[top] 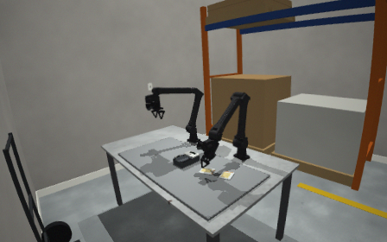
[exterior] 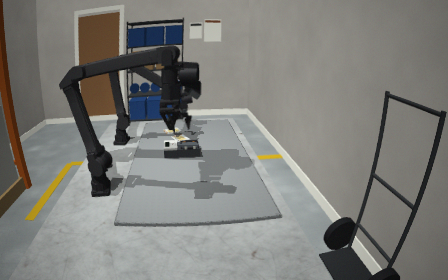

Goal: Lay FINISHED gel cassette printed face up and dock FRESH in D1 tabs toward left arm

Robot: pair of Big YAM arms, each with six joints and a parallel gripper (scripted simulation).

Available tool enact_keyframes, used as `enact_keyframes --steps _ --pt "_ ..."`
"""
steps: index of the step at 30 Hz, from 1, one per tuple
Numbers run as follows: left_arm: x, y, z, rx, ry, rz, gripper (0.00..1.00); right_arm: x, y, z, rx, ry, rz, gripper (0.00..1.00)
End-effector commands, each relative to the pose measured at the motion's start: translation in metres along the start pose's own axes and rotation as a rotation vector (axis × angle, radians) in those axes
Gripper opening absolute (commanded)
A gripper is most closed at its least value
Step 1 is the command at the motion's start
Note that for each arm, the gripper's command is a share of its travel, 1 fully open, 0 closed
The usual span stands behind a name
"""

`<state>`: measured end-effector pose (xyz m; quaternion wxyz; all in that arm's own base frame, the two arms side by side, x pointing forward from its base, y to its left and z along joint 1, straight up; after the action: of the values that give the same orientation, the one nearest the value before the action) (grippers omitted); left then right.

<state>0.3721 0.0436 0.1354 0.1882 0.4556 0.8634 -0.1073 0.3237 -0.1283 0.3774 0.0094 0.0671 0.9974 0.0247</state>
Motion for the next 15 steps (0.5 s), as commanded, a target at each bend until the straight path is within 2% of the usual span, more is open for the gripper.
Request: enact_keyframes --steps 1,15 --pt "0.0038 0.0003 0.0086 0.01 0.002 0.003 0.98 -0.0091 -0.0021 -0.0181 0.002 -0.018 -0.007 1.0" --pt "0.0063 -0.0011 0.0147 0.01 0.002 0.003 0.98 -0.0091 -0.0021 -0.0181 0.002 -0.018 -0.007 1.0"
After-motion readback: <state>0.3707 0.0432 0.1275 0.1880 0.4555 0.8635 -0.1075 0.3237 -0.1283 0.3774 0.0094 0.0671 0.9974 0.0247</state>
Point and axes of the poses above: on each arm, the point where the finger pads meet when closed, its own z axis out along the fingers, its own y axis across the jaws, x = y × z, the point moved 7 cm from there along -z, back along the fingers, and after that the axes turned 2 degrees about -z, right-handed, at the moved point
